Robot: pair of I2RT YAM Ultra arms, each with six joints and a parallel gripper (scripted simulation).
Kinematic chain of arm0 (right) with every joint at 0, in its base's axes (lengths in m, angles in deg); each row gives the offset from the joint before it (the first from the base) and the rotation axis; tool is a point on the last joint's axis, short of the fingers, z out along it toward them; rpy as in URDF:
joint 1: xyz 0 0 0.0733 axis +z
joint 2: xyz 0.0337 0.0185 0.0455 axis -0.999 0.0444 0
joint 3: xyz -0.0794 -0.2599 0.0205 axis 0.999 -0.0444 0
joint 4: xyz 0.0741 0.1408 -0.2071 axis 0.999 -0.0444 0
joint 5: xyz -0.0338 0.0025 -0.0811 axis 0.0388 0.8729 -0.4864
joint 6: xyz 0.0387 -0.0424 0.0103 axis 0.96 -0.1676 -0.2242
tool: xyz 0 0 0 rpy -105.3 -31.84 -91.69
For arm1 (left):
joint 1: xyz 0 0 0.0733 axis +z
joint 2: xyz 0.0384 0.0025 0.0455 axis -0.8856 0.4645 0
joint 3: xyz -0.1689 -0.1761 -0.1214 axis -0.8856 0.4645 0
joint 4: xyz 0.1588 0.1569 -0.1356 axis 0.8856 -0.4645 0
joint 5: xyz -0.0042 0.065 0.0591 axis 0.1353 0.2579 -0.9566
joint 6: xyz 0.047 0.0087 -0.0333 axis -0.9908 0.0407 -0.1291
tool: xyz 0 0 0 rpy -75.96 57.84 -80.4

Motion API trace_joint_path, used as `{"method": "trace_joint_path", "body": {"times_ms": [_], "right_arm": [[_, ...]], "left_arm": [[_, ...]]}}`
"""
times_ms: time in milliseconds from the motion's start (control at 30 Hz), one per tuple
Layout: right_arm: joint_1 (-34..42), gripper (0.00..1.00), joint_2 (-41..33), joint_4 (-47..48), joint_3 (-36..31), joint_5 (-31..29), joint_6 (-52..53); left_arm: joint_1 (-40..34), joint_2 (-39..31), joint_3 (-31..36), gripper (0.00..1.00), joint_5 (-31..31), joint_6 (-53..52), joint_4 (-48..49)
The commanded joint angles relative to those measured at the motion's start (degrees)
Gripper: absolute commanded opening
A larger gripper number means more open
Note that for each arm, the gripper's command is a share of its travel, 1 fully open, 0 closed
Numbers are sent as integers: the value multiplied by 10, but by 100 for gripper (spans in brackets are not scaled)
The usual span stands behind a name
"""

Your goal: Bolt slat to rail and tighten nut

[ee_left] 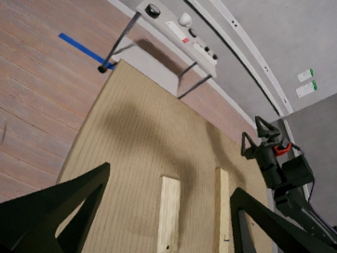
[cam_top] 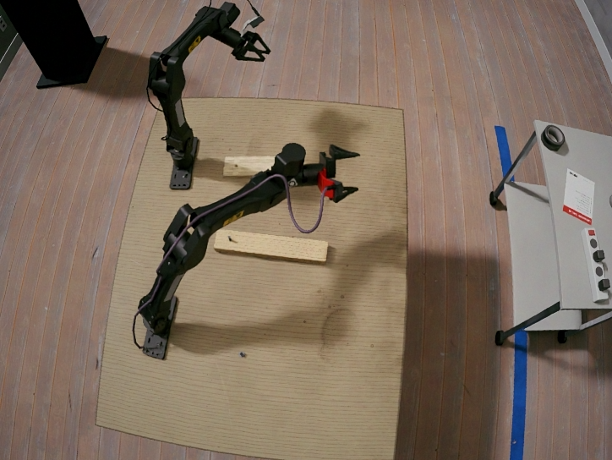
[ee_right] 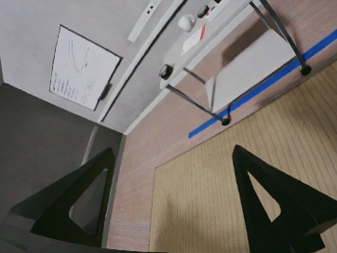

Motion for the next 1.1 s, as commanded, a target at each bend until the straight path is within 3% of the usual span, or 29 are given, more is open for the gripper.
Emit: {"method": "trace_joint_path", "body": {"times_ms": [0, 600, 1067], "right_arm": [[0, 100, -12, 0, 8, -1, -4], [-84, 100, -120, -29, -76, 48, -91], [-178, 100, -253, -53, -166, 105, -197]], "left_arm": [[0, -9, -9, 100, 13, -3, 2], [-104, -57, 50, 100, -99, 63, 116], [-223, -123, 113, 100, -216, 154, 267]]}}
